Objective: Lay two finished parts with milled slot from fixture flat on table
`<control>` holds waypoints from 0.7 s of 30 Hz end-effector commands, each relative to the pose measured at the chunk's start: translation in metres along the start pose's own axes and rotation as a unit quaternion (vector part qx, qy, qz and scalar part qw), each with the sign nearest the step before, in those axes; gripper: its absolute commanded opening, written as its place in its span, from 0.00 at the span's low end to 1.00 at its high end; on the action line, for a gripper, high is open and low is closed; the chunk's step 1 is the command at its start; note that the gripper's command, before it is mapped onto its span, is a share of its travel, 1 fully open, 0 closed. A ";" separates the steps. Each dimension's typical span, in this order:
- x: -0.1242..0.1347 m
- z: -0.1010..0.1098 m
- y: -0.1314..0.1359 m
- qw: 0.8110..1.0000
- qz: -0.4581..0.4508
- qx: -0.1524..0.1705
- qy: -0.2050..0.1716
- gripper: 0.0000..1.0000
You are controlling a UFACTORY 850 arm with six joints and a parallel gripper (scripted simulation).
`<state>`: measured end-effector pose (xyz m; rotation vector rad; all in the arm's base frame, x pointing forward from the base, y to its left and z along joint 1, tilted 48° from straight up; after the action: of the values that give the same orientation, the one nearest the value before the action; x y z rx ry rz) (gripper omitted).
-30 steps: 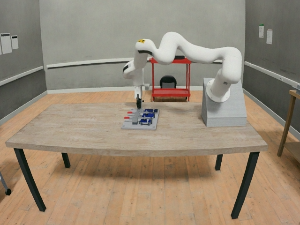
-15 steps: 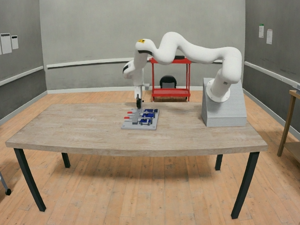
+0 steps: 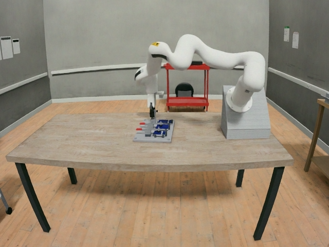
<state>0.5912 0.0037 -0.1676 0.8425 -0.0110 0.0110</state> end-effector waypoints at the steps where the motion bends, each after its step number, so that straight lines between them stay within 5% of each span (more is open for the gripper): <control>1: 0.001 0.011 0.000 1.000 0.000 0.000 -0.001 0.48; 21: 0.001 0.045 0.000 1.000 0.000 0.000 -0.001 0.48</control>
<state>0.5911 -0.0278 -0.1395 0.8424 -0.0115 0.0110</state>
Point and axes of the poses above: the point where the finger pads meet when closed, its own z axis back along the fingers, its own y axis across the jaws, x = y × z, the point moved 2 cm from there along z, back along the fingers, and after that the axes turned 5 degrees about z, right-handed, at the moved point
